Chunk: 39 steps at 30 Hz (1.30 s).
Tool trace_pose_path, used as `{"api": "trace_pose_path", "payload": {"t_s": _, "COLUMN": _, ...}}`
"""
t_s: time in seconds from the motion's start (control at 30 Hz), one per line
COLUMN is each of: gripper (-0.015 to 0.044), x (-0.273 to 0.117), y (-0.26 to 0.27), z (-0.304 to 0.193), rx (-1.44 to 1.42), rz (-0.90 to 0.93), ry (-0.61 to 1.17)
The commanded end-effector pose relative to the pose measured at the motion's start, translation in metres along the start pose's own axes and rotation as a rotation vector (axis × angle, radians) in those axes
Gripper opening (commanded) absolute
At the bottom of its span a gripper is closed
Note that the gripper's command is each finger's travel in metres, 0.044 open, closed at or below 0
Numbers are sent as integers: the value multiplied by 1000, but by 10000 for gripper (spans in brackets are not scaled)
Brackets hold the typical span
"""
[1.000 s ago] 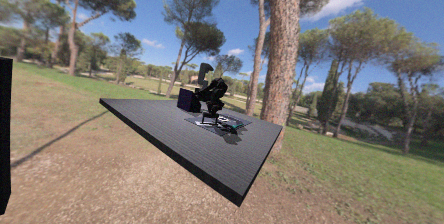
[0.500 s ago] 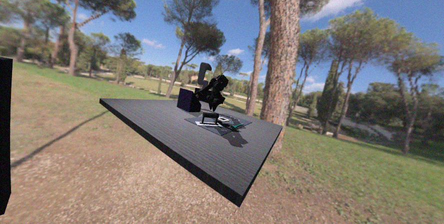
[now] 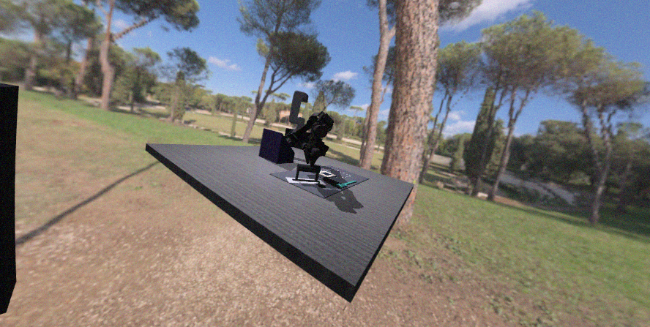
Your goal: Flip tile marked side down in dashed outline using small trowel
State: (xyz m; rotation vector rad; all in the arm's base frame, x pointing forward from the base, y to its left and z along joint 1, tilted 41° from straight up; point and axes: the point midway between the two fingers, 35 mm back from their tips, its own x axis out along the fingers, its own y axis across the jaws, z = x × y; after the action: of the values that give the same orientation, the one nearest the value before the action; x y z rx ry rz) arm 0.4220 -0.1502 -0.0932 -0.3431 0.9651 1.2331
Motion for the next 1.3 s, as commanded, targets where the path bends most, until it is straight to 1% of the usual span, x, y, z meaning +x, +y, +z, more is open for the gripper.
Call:
{"api": "trace_pose_path", "payload": {"t_s": 0.0, "gripper": 270, "x": 7, "y": 0, "z": 0, "rx": 15, "rz": 2, "ry": -4}}
{"api": "trace_pose_path", "payload": {"t_s": 0.4, "gripper": 270, "x": 24, "y": 1, "z": 0, "rx": 36, "rz": 5, "ry": -5}}
{"api": "trace_pose_path", "payload": {"t_s": 0.57, "gripper": 139, "x": 24, "y": 1, "z": 0, "rx": 36, "rz": 5, "ry": -5}}
{"api": "trace_pose_path", "payload": {"t_s": 0.6, "gripper": 132, "x": 24, "y": 1, "z": 0, "rx": 36, "rz": 5, "ry": -5}}
{"api": "trace_pose_path", "payload": {"t_s": 1.27, "gripper": 130, "x": 24, "y": 1, "z": 0, "rx": 36, "rz": 5, "ry": -5}}
